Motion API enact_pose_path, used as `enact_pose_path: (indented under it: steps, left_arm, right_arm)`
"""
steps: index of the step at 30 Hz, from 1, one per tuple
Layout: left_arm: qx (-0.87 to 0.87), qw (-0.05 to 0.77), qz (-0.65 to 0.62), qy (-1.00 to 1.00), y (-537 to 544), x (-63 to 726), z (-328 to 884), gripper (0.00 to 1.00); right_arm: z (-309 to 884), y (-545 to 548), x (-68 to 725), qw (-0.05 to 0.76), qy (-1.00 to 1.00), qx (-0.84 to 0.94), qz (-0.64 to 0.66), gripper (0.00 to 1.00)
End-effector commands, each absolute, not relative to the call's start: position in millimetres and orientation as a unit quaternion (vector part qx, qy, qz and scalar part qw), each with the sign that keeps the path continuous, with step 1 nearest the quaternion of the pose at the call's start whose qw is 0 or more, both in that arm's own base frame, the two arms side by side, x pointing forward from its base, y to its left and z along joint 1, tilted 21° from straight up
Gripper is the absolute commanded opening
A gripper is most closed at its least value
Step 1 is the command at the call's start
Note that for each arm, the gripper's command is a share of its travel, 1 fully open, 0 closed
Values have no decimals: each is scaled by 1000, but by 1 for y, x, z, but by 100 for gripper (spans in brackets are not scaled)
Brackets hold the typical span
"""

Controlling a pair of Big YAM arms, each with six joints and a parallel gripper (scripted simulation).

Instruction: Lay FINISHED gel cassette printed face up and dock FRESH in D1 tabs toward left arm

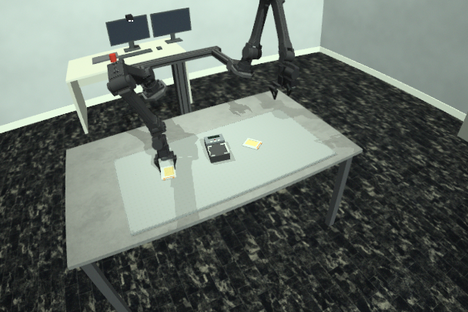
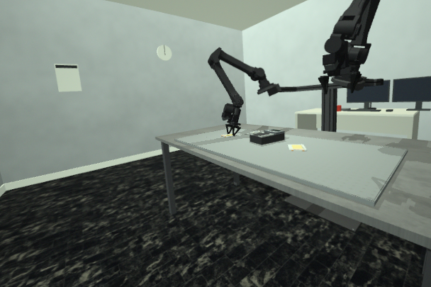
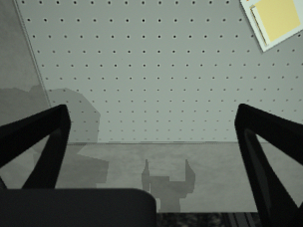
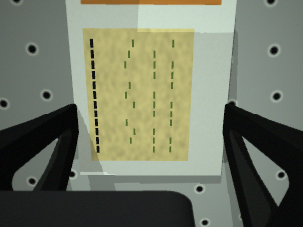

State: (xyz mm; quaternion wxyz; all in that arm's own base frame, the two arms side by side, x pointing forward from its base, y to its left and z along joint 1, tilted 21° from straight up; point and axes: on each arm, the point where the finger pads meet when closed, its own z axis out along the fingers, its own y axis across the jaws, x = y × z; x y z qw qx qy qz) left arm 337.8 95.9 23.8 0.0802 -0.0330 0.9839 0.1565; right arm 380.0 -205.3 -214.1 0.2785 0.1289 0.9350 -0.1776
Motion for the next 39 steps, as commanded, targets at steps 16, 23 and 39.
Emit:
enact_pose_path:
  steps: [16,23,39]
  left_arm:
    - [-31,91,157,983,97,348,35,100]
    - [-31,91,157,983,97,348,35,100]
    - [-31,91,157,983,97,348,35,100]
  right_arm:
    - [-215,-208,379,279,935,129,-178,0]
    - [-214,-206,380,279,935,129,-178,0]
    - [-214,-205,380,279,935,127,-177,92]
